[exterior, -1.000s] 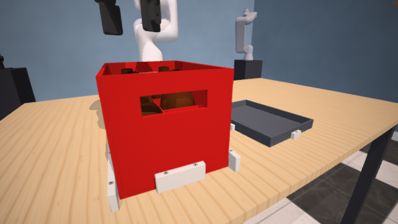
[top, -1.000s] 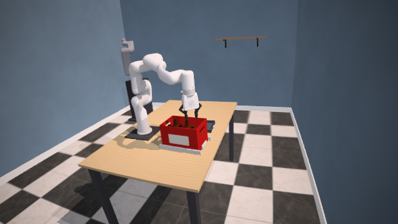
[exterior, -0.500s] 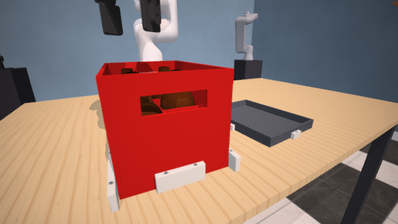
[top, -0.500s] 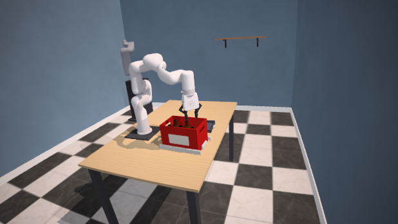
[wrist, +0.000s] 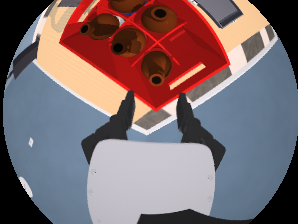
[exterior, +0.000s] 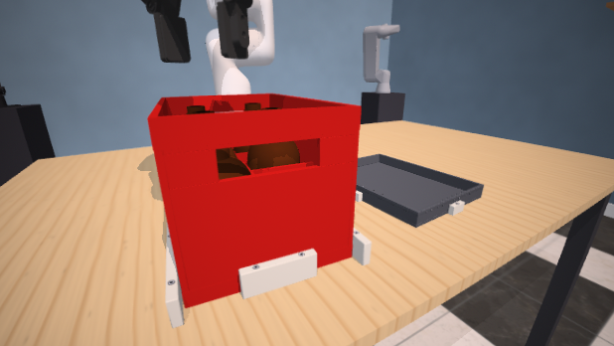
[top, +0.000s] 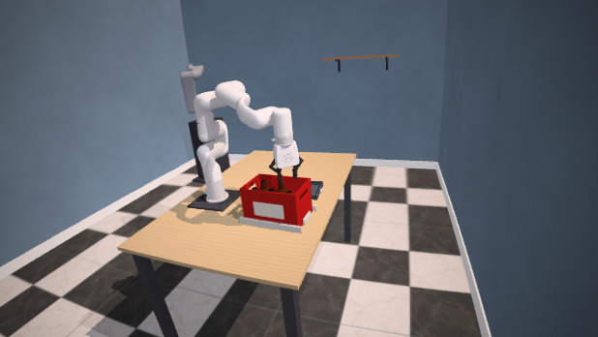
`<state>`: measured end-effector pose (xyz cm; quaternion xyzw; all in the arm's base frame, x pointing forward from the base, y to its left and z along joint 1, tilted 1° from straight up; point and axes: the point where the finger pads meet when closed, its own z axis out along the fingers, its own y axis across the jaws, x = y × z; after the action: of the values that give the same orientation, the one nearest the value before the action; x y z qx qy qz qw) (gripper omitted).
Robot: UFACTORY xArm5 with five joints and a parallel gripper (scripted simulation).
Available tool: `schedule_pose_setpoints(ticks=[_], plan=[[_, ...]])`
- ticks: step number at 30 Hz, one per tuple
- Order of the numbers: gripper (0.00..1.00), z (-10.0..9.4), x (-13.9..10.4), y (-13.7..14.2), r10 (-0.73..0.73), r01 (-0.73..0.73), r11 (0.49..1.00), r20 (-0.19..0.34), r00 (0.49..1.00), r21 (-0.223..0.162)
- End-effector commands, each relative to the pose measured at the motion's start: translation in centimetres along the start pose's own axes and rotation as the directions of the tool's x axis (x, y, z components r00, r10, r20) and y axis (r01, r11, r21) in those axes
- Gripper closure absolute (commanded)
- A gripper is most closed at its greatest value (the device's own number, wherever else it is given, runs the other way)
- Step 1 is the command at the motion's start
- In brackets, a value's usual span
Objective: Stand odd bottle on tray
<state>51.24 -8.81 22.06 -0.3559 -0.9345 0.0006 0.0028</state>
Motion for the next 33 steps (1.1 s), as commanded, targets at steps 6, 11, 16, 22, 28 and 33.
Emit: schedule_pose_setpoints(ticks=[6, 11, 16, 22, 28, 33], plan=[[0.35, 0.4, -0.1, 0.0, 0.0, 0.0, 1.0, 0.004, 1.0, -0.002], [0.35, 1.1, -0.1, 0.0, 0.0, 0.0, 1.0, 0.004, 1.0, -0.002], [0.35, 1.8, -0.1, 0.0, 0.0, 0.0, 1.0, 0.004, 1.0, -0.002], [0.35, 2.3, -0.1, 0.0, 0.0, 0.0, 1.0, 0.004, 1.0, -0.002], [0.35, 2.9, -0.1, 0.0, 0.0, 0.0, 1.0, 0.004, 1.0, -0.002], [0.35, 3.2, -0.2, 0.0, 0.0, 0.0, 1.0, 0.004, 1.0, -0.002]])
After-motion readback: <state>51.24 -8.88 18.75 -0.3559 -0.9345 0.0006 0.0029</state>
